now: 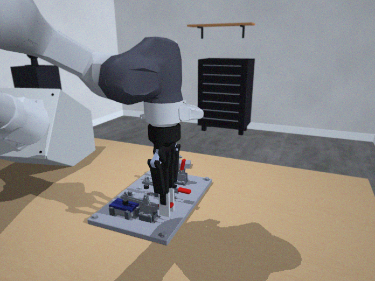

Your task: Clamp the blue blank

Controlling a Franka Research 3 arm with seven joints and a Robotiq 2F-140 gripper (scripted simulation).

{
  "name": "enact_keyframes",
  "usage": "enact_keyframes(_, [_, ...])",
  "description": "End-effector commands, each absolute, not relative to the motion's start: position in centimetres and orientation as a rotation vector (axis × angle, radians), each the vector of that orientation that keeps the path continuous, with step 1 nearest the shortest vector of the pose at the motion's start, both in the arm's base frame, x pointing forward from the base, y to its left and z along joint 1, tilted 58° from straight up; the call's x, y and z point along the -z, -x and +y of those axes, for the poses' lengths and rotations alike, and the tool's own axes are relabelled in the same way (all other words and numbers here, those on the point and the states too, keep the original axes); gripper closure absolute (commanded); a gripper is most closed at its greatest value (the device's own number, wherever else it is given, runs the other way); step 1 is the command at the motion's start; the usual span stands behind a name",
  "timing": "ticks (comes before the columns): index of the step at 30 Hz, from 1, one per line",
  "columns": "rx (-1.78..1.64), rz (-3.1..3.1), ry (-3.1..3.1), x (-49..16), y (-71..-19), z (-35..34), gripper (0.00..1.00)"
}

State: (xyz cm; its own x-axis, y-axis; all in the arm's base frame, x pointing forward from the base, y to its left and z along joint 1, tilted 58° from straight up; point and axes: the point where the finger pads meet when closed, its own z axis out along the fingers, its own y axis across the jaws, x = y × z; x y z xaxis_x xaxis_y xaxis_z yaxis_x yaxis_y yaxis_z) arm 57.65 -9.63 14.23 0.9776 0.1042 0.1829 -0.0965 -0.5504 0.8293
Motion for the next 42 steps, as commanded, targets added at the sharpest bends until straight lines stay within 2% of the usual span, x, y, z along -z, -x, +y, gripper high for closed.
enact_keyframes(1, [-0.256, 0.009, -2.139, -13.92, -57.72, -10.02, 1.00])
enact_keyframes(42, [-0.256, 0.009, -2.139, -13.55, -58.23, -10.65, 1.00])
